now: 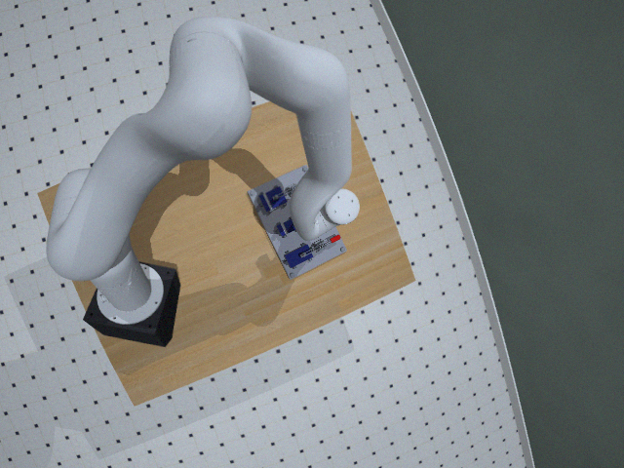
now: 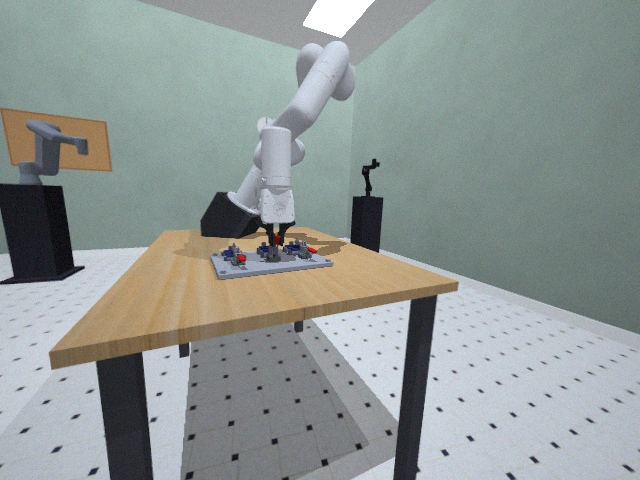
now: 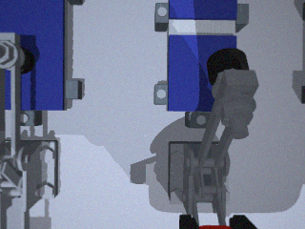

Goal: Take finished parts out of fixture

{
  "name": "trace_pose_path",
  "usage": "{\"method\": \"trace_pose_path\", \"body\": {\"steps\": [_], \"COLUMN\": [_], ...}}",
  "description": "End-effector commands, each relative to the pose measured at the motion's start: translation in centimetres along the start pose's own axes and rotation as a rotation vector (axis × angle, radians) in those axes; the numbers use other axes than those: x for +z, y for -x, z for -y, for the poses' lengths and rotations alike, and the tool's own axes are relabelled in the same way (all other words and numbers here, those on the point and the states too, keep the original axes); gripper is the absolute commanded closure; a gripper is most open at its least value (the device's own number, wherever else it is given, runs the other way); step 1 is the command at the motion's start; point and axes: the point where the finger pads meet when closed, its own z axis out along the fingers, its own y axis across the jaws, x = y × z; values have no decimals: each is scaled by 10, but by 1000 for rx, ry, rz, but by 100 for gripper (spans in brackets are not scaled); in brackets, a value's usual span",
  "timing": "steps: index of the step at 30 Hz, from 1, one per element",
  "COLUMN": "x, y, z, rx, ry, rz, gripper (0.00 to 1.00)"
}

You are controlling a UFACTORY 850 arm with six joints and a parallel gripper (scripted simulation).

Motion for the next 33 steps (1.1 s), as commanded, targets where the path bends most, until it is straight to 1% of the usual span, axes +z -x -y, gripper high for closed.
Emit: {"method": "trace_pose_path", "body": {"steps": [1, 33], "x": [-2, -3], "y": [-5, -18], "z": [0, 0], "rx": [0, 0], "ry": [0, 0], "rz": [0, 0], "gripper": [100, 100]}}
